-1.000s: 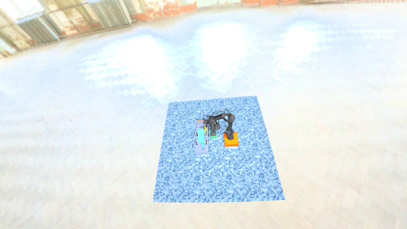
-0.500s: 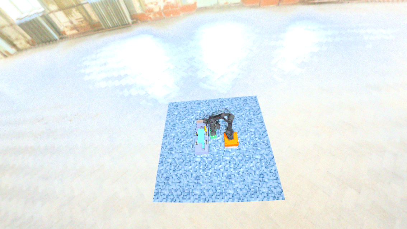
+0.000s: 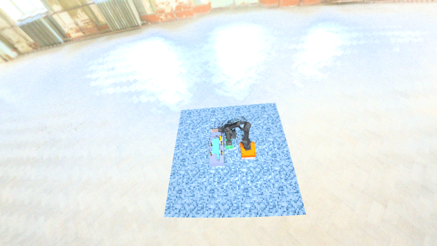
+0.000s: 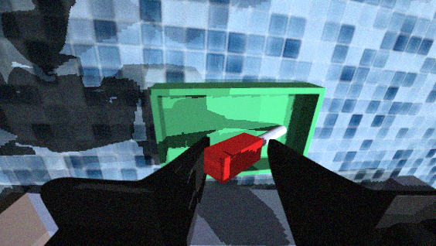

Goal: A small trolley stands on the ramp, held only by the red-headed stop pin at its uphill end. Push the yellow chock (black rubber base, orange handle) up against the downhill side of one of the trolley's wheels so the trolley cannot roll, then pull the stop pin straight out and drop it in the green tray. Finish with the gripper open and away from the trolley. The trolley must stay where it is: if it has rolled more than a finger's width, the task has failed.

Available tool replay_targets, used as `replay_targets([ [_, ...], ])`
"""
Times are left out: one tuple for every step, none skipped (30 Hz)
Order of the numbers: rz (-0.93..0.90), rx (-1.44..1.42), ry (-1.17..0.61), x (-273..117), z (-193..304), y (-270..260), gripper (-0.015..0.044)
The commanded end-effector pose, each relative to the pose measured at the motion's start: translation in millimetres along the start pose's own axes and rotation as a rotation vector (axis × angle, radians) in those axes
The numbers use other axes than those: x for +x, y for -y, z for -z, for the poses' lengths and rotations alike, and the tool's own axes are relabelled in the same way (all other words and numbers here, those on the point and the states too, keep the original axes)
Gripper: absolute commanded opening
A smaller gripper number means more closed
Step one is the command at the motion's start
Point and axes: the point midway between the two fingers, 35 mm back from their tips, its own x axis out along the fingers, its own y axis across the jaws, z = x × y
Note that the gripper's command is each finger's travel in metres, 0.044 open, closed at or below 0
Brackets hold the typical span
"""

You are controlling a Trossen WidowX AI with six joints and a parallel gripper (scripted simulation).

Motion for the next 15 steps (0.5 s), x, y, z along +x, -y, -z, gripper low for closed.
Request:
replay_targets([
  [-0.001,-0.003,0.001,1.4,1.0,-2.5,0.019],
  [-0.001,-0.003,0.001,1.6,1.1,-2.9,0.019],
  [-0.001,-0.003,0.001,1.9,1.2,-3.3,0.019],
  [-0.001,-0.003,0.001,2.1,1.3,-3.7,0.019],
  [-0.001,-0.003,0.001,2.4,1.4,-4.1,0.019],
  [-0.001,-0.003,0.001,2.6,1.5,-4.5,0.019],
  [-0.001,-0.003,0.001,2.8,1.6,-4.9,0.019],
  [-0.001,-0.003,0.001,3.1,1.7,-5.3,0.019],
  [-0.001,-0.003,0.001,3.3,1.8,-5.7,0.019],
  [-0.001,-0.003,0.001,3.5,2.0,-6.0,0.019],
  [-0.001,-0.003,0.001,3.7,2.1,-6.5,0.019],
  [0.002,0.0,0.001,2.7,0.5,-3.8,0.0216],
  [0.002,0.0,0.001,2.7,0.5,-3.8,0.0242],
  [0.002,0.0,0.001,2.7,0.5,-3.8,0.0269],
  [0.002,0.0,0.001,2.7,0.5,-3.8,0.0295],
])
